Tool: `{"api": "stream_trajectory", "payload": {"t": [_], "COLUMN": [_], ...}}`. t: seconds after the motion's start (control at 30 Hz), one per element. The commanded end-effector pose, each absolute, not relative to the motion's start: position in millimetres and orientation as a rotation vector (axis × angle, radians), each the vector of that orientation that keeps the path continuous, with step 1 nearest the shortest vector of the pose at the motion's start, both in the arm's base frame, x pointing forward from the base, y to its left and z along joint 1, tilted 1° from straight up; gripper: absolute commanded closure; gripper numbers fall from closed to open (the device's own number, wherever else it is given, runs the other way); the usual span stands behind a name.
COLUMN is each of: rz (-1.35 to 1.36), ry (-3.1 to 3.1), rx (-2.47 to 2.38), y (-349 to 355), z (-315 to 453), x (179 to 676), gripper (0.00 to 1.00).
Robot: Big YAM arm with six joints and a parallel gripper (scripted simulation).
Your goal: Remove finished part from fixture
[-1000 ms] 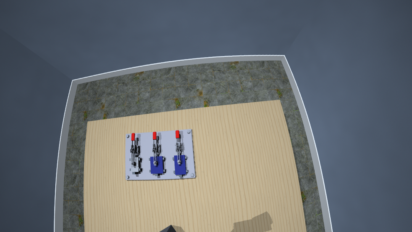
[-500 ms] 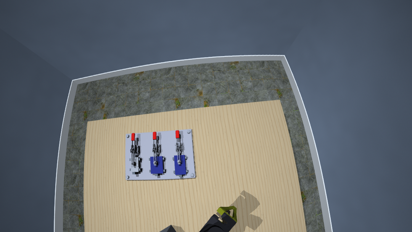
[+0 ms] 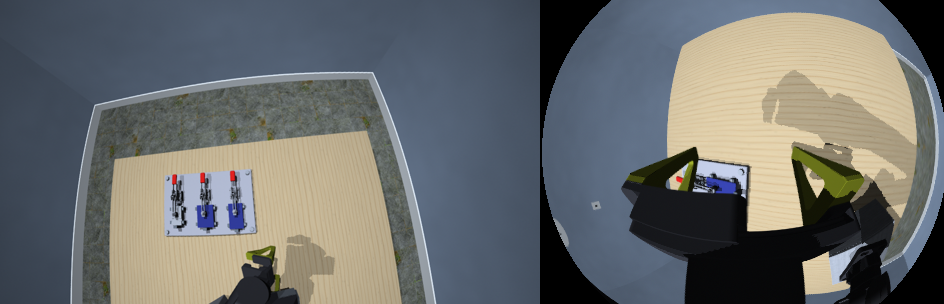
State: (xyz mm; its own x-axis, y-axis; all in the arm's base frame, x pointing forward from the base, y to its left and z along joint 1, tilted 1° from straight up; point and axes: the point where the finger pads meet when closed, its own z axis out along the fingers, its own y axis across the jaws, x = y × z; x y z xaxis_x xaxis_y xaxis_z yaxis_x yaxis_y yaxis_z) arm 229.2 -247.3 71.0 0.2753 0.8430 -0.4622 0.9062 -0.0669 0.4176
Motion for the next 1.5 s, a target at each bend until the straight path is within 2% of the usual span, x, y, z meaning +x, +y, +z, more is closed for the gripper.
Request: {"api": "stream_trajectory", "payload": {"t": [0.0,0.97,1.03,1.1,1.17,1.37,1.47], "rz": [-0.136,-0.134,-0.106,-0.100,-0.100,-0.074,-0.075], "ry": [1.571,1.564,1.833,1.920,1.968,2.208,2.215], "rx": [1.843,1.844,1.566,1.472,1.428,0.990,0.993], "y": [-269,-271,-229,-210,-210,-153,-153], "z": [100,102,113,115,109,121,118], "x": [246,248,286,300,300,333,333], "gripper": [0.00,0.00,0.00,0.00,0.00,0.00,0.00]}}
